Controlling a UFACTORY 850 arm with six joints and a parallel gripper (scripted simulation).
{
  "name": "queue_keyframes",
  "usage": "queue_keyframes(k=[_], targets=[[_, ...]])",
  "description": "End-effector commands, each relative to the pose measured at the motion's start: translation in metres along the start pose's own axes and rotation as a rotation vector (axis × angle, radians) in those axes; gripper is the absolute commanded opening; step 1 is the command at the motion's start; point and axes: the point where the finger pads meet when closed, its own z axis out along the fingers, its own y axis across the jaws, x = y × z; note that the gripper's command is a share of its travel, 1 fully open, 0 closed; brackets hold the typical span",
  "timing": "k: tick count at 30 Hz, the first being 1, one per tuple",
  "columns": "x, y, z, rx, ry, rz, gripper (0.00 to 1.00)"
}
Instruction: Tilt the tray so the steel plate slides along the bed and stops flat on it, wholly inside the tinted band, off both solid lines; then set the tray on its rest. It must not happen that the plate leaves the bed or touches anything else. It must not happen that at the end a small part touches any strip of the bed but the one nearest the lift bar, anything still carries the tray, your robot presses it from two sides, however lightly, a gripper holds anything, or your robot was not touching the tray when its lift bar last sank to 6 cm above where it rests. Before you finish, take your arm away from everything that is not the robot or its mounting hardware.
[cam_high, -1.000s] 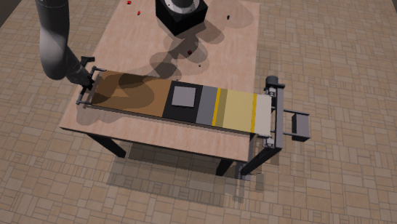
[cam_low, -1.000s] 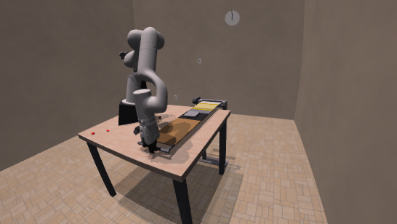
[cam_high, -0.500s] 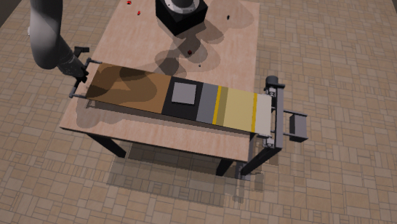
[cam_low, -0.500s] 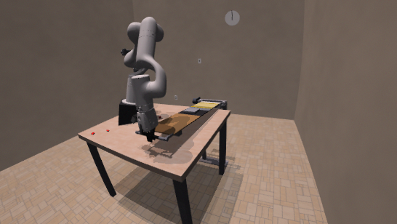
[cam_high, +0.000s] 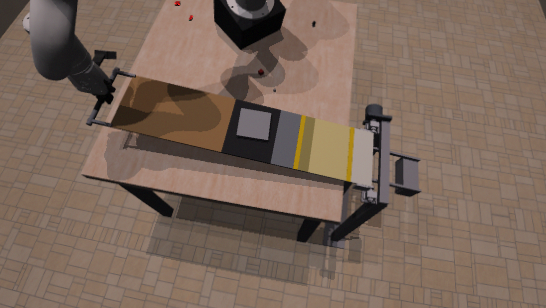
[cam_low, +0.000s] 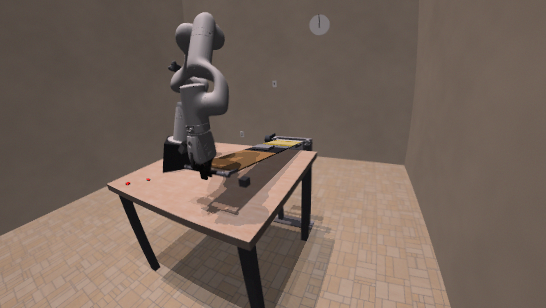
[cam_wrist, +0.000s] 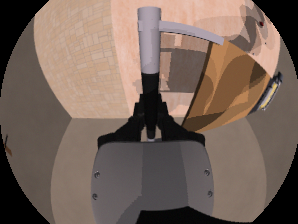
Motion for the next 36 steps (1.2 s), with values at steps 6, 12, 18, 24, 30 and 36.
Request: queue_keyframes(k=[6, 12, 18, 24, 30, 36], targets=[[-0.001, 0.012, -0.064, 0.002, -0.002, 0.0, 0.0], [-0.001, 0.001, -0.012, 0.002, -0.002, 0.0, 0.0], [-0.001, -0.001, 0.003, 0.002, -0.002, 0.0, 0.0], [-0.001, -0.001, 0.004, 0.002, -0.002, 0.0, 0.0], [-0.001, -0.001, 0.005, 0.002, -0.002, 0.0, 0.0], [-0.001, -0.002, 0.006, 0.002, -0.002, 0.0, 0.0]])
